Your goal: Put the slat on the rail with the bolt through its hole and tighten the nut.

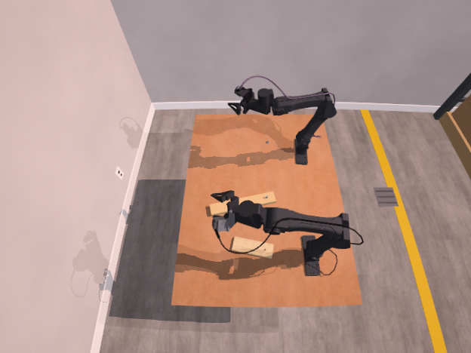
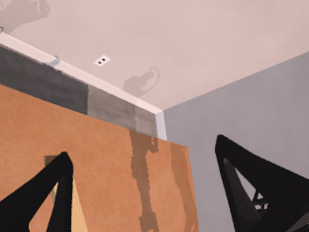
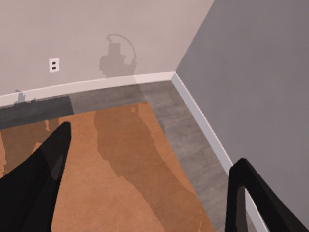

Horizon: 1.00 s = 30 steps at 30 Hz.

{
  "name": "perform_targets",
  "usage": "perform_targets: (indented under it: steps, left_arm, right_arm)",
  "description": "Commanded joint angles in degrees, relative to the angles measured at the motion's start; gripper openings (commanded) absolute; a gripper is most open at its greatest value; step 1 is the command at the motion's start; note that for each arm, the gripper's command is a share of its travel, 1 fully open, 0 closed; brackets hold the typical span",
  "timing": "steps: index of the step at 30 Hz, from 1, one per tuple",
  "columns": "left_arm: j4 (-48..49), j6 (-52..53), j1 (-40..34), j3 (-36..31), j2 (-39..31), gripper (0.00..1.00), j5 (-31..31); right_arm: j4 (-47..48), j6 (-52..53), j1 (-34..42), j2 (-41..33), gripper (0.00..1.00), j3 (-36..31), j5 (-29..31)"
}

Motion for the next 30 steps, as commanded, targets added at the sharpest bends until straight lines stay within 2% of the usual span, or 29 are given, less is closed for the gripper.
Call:
perform_targets:
  steps: [1, 7, 9, 10, 17, 22, 30]
  left_arm:
    - [3.04, 11.95, 2.34, -2.79, -4.98, 1.0, -3.81]
    - [4.61, 24.77, 6.06, -9.11, -12.5, 1.0, -7.24]
    - [4.61, 24.77, 6.06, -9.11, -12.5, 1.0, -7.24]
    - [7.57, 29.92, 5.59, -12.3, -14.77, 1.0, -9.56]
    - [11.07, 45.15, 9.74, -20.23, -23.07, 1.0, -13.38]
    - [18.69, 52.27, 8.1, -25.68, -25.25, 1.0, -16.94]
    - [21.34, 52.97, 8.17, -25.98, -24.43, 1.0, -16.82]
  right_arm:
    - [0.12, -0.9, -1.96, -4.19, 1.0, -1.17, -9.1]
    - [-0.59, -1.5, -5.27, -8.65, 1.0, -3.49, -19.99]
    - [-0.59, -1.5, -5.27, -8.65, 1.0, -3.49, -19.99]
    - [-0.21, -1.48, -6.24, -9.49, 1.0, -2.73, -22.62]
    - [-0.59, -2.25, -9.63, -13.91, 1.0, -5.96, -33.8]
    - [-0.45, -1.82, -10.39, -14.18, 1.0, -5.1, -35.57]
    - [-0.42, -1.76, -10.24, -14.12, 1.0, -5.08, -35.78]
